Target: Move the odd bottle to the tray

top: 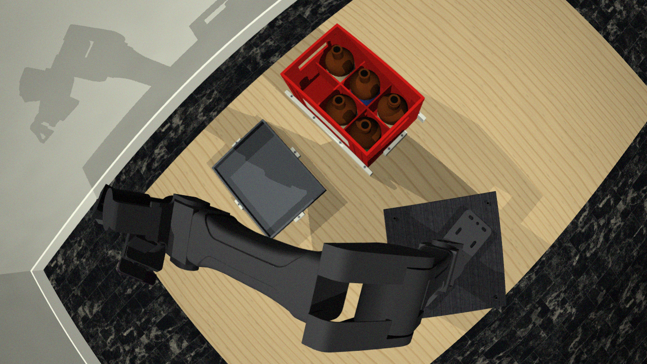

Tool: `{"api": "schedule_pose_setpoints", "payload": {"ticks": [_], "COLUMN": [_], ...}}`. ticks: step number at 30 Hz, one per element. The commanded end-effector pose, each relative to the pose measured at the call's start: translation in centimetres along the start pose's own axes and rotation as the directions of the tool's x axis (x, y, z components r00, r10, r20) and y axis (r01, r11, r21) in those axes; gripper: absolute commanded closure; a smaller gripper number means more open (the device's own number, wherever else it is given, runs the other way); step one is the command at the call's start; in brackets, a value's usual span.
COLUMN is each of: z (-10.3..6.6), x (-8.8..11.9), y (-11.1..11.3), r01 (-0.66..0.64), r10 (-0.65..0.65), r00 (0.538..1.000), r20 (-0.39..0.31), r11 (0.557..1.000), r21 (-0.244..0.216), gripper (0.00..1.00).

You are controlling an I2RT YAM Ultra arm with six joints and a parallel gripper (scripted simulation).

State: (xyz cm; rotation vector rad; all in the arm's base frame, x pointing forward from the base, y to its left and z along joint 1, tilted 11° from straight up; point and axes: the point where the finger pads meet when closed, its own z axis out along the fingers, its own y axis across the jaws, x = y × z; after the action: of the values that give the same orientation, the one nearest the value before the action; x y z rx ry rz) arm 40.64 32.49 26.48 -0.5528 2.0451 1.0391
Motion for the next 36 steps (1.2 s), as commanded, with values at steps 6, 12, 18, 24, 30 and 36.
{"api": "schedule_pose_setpoints", "payload": {"ticks": [6,12,18,24,30,36], "z": [-7.4,-12.6,-17.3,-22.8,-28.6,-32.6], "x": [-4.9,-6.8,-8.0,-8.8,-8.9,-8.6], "y": [-3.6,-5.8,-7.4,-8.7,-9.5,-9.8], "r01": [0.088,0.097,0.089,0.061,0.014,-0.029], "r10": [-0.130,-0.204,-0.273,-0.353,-0.436,-0.490], "r00": [0.972,0.940,0.904,0.860,0.813,0.782], "r20": [0.193,0.275,0.328,0.368,0.386,0.385], "r11": [0.974,0.929,0.873,0.787,0.677,0.588], "r21": [0.211,0.356,0.480,0.614,0.736,0.808], "gripper": [0.00,0.00,0.00,0.00,0.00,0.00]}}
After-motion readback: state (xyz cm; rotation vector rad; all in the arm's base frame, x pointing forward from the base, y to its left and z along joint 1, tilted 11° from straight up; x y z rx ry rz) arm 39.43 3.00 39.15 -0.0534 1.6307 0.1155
